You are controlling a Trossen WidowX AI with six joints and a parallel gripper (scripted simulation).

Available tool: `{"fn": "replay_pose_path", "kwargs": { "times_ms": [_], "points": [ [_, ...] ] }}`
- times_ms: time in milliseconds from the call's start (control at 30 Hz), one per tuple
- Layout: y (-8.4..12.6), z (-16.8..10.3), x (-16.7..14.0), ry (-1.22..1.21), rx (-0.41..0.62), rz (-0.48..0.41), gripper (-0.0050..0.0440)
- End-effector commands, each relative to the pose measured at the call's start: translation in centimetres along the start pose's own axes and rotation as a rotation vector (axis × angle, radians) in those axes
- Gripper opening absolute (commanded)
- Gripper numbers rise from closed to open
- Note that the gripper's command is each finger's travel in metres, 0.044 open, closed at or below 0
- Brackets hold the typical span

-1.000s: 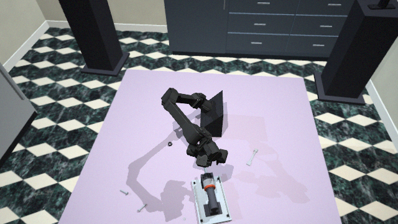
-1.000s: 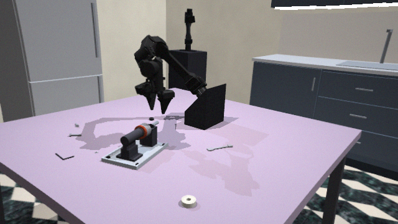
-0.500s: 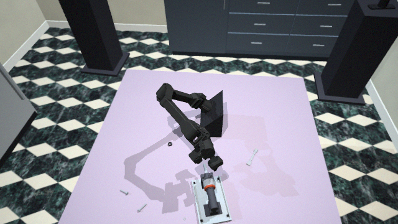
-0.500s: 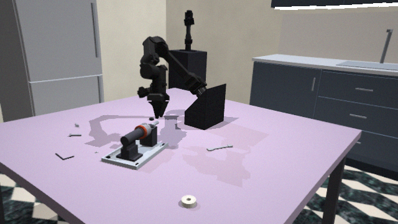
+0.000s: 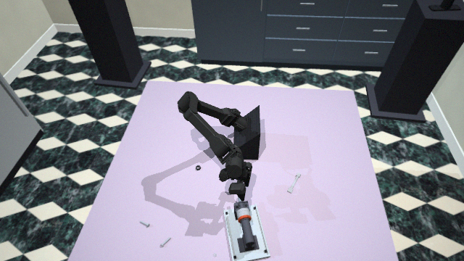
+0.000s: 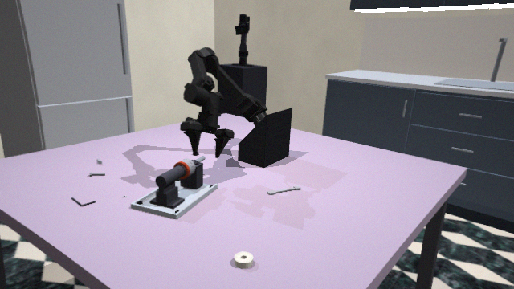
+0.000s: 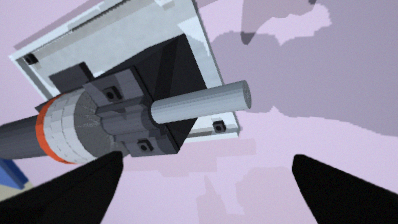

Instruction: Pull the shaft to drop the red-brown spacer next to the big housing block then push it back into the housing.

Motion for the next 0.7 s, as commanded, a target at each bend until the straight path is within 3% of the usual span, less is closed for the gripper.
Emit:
{"fn": "replay_pose_path", "kwargs": {
  "times_ms": [0, 267, 333, 667],
  "points": [
    [0.4, 0.7, -0.2, -0.223, 0.048, 0.087, 0.0440],
    [0.3, 2.0, -1.6, -0.604, 0.129, 0.165, 0.0440],
    [0.3, 2.0, -1.6, -0.604, 0.129, 0.165, 0.0440],
    [0.9, 3.8, -3.0, -1.084, 0.284, 0.266, 0.0440]
  ]
}}
Point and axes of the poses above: the point midway between the two fingers, 35 mm back from their tips, its own y axis back along the fingers, its own x axis across the jaws, z = x × y, the point moved 5 cm from there along y, back along the fingers, and after that the axes turned 11 degrees about -y, right-handed, at the moved point
